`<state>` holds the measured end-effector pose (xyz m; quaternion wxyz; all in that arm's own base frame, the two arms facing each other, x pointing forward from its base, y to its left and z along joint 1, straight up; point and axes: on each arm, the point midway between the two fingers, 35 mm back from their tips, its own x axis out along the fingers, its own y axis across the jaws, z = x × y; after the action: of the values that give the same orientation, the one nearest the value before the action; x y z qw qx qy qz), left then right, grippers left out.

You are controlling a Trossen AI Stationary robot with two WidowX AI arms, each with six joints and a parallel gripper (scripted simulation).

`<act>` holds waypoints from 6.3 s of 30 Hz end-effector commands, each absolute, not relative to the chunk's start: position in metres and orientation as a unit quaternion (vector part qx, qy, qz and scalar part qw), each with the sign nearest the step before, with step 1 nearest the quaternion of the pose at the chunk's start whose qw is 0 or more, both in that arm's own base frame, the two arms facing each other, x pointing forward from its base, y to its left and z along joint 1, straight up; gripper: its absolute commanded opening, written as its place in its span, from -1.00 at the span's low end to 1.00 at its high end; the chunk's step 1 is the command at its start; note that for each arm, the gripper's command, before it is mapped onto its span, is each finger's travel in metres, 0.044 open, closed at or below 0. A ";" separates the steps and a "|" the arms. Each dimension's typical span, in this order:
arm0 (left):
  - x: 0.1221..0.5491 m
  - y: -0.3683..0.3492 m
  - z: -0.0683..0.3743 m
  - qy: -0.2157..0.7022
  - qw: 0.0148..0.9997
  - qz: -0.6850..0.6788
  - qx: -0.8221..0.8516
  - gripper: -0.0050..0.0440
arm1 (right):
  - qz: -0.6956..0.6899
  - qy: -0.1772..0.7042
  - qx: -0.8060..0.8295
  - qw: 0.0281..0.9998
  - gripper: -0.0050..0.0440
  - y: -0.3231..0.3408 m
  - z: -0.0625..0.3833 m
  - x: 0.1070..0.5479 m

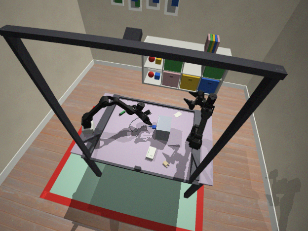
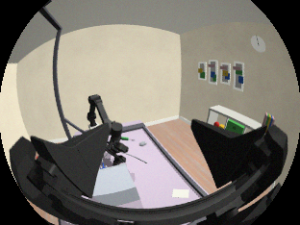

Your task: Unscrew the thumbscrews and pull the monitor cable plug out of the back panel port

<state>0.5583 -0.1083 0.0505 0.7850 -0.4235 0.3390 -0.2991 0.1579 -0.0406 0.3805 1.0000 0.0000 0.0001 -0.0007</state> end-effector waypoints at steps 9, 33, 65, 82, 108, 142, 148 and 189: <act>0.556 -0.110 0.070 0.333 0.810 -0.303 -0.377 0.41 | 0.000 -0.001 -0.003 1.000 1.00 -0.039 0.383 0.158; 0.556 -0.110 0.070 0.333 0.810 -0.303 -0.377 -0.80 | 0.000 -0.001 -0.003 1.000 1.00 -0.039 0.383 0.158; 0.557 -0.107 0.065 0.335 0.744 -0.324 -0.479 -0.80 | 0.000 -0.001 -0.003 1.000 1.00 -0.039 0.383 0.158; 0.558 -0.106 0.062 0.333 0.698 -0.335 -0.539 -0.80 | 0.000 -0.001 -0.003 1.000 1.00 -0.039 0.383 0.158; 0.557 -0.106 0.057 0.328 0.633 -0.345 -0.610 -0.40 | 0.000 -0.001 -0.003 1.000 1.00 -0.039 0.383 0.158; 0.565 -0.108 0.065 0.315 0.713 -0.326 -0.534 1.00 | 0.000 -0.001 -0.003 1.000 1.00 -0.039 0.383 0.158; 0.565 -0.109 0.071 0.311 0.771 -0.317 -0.457 1.00 | 0.000 -0.001 -0.003 1.000 1.00 -0.039 0.383 0.158; 0.556 -0.109 0.069 0.334 0.798 -0.307 -0.396 -0.80 | 0.000 -0.001 -0.003 1.000 1.00 -0.039 0.383 0.158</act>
<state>0.5536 -0.1095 0.0546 0.8014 -0.3870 0.3456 -0.2976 0.1579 -0.0406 0.3805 1.0000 0.0000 0.0001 -0.0007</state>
